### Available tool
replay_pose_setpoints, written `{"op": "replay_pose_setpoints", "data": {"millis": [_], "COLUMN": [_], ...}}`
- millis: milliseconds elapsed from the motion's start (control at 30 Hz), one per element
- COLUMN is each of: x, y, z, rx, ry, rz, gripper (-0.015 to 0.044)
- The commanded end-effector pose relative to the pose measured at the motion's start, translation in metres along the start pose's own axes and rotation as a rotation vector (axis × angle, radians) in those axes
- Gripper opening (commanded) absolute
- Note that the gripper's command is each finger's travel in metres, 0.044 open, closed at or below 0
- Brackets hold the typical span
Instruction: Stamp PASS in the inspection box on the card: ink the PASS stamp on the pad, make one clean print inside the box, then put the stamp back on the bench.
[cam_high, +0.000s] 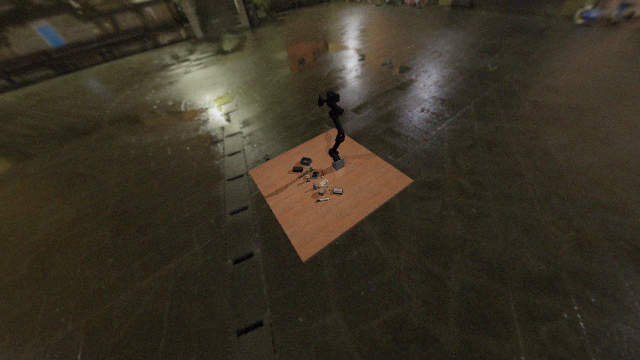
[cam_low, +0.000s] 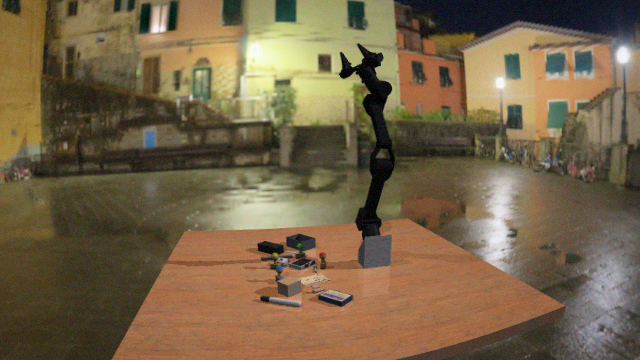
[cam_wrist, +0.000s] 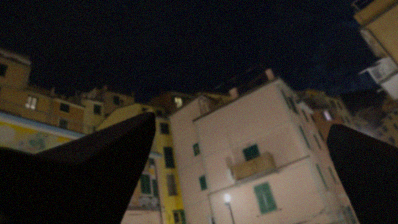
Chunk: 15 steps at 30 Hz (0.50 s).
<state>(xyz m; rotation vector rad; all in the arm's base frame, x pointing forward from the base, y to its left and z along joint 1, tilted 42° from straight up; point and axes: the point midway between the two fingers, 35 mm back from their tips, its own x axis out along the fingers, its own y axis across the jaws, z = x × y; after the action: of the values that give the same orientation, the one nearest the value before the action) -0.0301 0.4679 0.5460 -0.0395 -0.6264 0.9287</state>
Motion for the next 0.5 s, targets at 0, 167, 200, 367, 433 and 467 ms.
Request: {"op": "replay_pose_setpoints", "data": {"millis": [0,167,200,367,433,467], "x": [-0.001,-0.022,-0.029,-0.055,-0.065,-0.07], "y": [0.0,-0.021,-0.028,-0.072,-0.092,-0.1], "z": [0.001,0.055,0.069,0.116,0.128,0.134], "rx": [-0.001,0.008,0.019,0.054,0.063,0.068], "ry": [-0.005,-0.16,-0.198,-0.321,-0.356,-0.375], "rz": [0.0,-0.012,-0.019,-0.074,-0.105,-0.116], "gripper": [0.0374,0.0242,0.0216,0.021,0.021,0.021]}}
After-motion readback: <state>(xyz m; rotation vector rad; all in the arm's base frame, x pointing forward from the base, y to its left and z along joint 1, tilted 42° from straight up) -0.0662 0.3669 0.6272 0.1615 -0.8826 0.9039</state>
